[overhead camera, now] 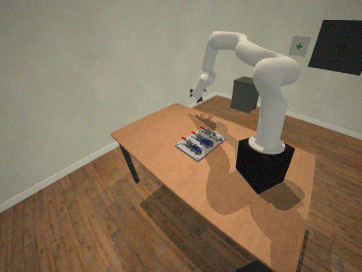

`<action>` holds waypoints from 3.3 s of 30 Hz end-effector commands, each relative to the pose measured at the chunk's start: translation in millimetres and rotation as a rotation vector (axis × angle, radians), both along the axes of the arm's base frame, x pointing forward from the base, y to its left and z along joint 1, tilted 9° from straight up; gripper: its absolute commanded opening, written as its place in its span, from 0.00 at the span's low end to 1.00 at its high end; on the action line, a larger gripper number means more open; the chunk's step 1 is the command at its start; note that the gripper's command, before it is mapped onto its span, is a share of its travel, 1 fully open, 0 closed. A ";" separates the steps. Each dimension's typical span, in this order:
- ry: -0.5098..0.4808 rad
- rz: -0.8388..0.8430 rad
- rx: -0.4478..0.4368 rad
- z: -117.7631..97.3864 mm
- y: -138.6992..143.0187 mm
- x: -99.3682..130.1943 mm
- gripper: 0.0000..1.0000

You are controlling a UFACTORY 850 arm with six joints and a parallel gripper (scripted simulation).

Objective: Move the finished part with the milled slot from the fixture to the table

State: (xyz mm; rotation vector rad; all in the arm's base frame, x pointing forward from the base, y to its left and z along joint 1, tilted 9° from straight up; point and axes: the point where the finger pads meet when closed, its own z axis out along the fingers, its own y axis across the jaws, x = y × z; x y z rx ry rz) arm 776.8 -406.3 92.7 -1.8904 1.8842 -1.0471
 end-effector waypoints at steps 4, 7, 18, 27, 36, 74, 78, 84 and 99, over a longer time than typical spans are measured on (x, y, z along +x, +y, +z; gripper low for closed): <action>-0.002 0.000 -0.001 1.8 -0.3 0.9 1.00; -0.004 0.005 -0.003 2.9 1.2 1.8 1.00; -0.031 0.120 -0.025 25.5 37.7 20.9 1.00; -0.046 0.195 -0.035 39.1 63.1 31.1 1.00; -0.046 0.195 -0.035 39.1 63.1 31.1 1.00; -0.070 0.453 -0.044 77.5 154.9 50.1 1.00; -0.070 0.453 -0.044 77.5 154.9 50.1 1.00; -0.070 0.453 -0.044 77.5 154.9 50.1 1.00; -0.063 0.595 -0.038 93.4 206.1 49.5 1.00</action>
